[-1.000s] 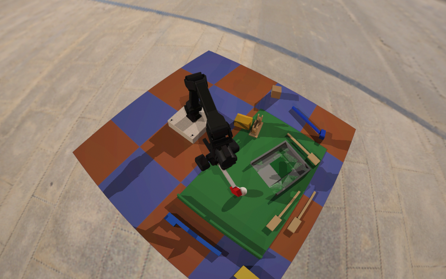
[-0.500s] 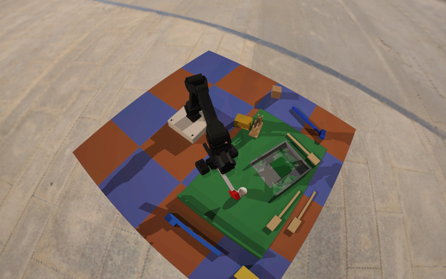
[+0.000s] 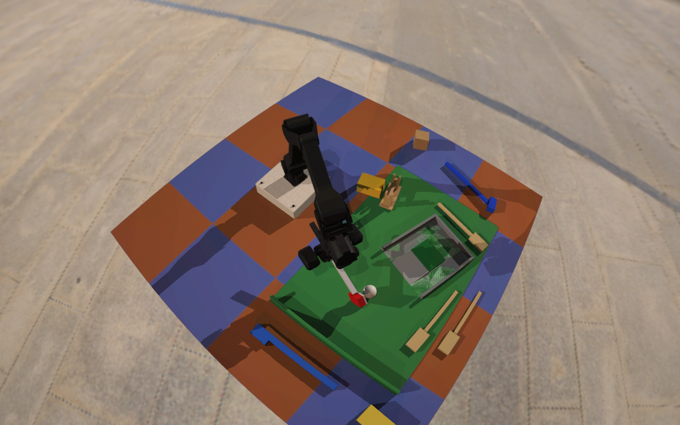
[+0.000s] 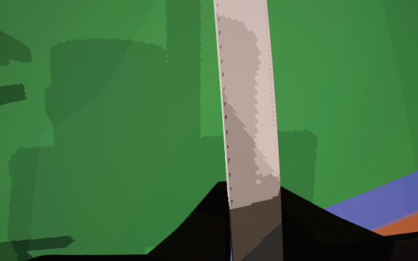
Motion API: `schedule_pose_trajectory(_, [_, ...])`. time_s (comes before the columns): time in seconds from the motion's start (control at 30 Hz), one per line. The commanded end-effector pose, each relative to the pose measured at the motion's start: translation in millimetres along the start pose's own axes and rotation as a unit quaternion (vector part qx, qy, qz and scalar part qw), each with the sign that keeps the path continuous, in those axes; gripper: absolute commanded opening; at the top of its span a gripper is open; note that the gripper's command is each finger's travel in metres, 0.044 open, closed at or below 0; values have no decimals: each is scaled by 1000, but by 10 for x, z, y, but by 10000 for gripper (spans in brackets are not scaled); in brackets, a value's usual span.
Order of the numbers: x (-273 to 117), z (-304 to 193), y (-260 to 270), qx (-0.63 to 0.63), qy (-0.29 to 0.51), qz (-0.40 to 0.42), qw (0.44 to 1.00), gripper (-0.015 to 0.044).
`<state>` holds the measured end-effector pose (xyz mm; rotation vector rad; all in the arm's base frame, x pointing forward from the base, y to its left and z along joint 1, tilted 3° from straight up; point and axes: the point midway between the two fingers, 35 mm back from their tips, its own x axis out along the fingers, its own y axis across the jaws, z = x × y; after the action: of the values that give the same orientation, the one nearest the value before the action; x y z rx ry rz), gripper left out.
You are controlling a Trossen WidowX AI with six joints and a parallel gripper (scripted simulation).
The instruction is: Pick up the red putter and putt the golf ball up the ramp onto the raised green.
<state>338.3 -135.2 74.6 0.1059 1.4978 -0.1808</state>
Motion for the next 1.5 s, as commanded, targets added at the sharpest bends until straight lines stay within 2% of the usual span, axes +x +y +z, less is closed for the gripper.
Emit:
schedule_pose_trajectory(0.0, [79, 5, -9, 2, -1, -3, 1000, 0])
schedule_pose_trajectory(0.47, [72, -4, -9, 0, 1, 0, 1000, 0])
schedule_pose_trajectory(0.77, [99, 4, -312, 2, -1, -4, 1000, 0])
schedule_pose_trajectory(1.1, [110, -16, -265, 6, 3, -2, 1000, 0])
schedule_pose_trajectory(1.47, [102, 4, 1059, 2, 0, 3, 1000, 0])
